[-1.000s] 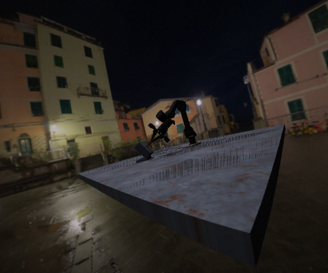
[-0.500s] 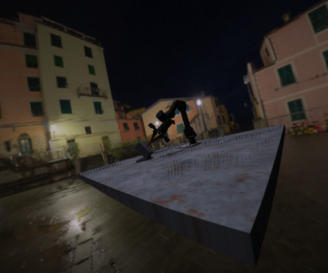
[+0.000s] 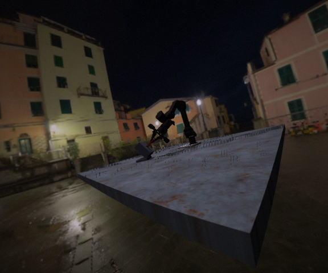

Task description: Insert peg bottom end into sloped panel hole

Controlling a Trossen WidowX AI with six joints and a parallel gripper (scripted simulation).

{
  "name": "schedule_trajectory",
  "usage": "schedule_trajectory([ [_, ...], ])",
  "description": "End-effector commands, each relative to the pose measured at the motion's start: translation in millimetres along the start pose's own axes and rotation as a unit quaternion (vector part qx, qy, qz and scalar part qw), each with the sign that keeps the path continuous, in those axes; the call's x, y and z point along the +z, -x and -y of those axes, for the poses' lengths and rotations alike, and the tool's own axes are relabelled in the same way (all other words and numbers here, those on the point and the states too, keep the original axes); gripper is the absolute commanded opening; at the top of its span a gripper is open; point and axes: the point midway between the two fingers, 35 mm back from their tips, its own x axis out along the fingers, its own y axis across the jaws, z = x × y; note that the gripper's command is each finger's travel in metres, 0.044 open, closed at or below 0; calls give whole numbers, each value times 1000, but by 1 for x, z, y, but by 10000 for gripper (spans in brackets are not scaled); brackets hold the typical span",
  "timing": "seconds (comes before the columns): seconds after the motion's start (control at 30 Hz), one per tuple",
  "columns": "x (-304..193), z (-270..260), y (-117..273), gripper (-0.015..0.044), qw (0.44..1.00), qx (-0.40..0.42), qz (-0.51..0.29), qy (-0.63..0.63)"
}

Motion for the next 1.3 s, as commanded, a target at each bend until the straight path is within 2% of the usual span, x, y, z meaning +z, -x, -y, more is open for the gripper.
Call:
schedule_trajectory([
  [0.0,0,2,-3,0,1000,-2,-1,3],
  [1.27,-1,1,-28,0,1000,0,-1,3],
])
